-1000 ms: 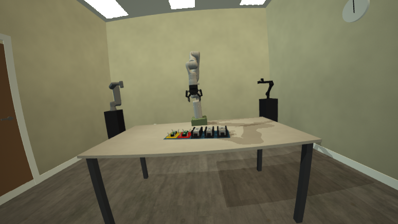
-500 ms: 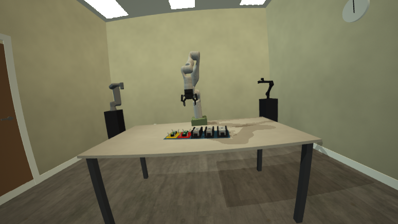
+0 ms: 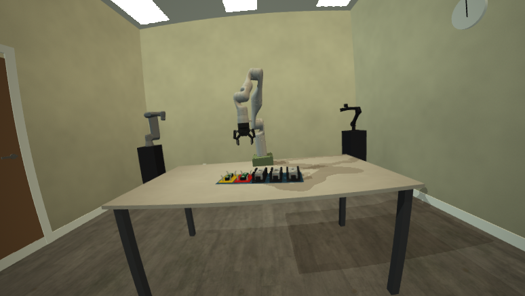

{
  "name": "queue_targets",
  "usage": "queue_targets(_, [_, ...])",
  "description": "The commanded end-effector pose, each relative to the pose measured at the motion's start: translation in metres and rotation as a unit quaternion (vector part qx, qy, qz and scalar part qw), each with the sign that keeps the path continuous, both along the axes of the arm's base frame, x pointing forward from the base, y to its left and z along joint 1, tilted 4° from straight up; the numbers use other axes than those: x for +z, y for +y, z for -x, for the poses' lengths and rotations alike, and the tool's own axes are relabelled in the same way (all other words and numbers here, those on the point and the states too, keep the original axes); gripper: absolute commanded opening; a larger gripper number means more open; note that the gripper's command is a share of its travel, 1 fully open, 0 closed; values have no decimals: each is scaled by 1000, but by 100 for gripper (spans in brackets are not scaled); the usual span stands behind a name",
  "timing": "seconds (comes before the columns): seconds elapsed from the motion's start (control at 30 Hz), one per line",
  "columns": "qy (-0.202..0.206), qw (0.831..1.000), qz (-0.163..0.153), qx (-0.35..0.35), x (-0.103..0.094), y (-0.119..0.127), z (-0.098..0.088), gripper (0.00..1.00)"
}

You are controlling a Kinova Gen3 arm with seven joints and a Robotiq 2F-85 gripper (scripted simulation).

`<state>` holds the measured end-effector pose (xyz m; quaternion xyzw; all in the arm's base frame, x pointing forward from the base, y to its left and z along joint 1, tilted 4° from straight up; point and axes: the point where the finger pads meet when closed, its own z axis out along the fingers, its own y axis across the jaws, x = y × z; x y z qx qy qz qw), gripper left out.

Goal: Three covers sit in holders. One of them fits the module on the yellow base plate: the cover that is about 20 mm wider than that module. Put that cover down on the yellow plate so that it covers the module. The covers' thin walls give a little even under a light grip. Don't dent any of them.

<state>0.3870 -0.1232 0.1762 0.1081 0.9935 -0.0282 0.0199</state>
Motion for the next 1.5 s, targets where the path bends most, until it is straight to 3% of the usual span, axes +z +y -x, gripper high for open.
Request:
queue_targets(0.0, [-1, 1000, -2, 1, -9, -12, -2, 100])
queue_targets(0.2, [-1, 1000, -2, 1, -9, -12, -2, 100])
queue_targets(0.53, [-1, 1000, -1, 1, -43, -61, -4, 100])
queue_targets(0.77, [-1, 1000, -1, 1, -43, -61, -4, 100])
queue_targets(1.1, [-1, 1000, -1, 1, -77, -111, -6, 100])
queue_targets(1.33, [-1, 1000, -1, 1, -77, -111, -6, 100])
queue_targets(1.47, [-1, 1000, -1, 1, -86, -124, -7, 100])
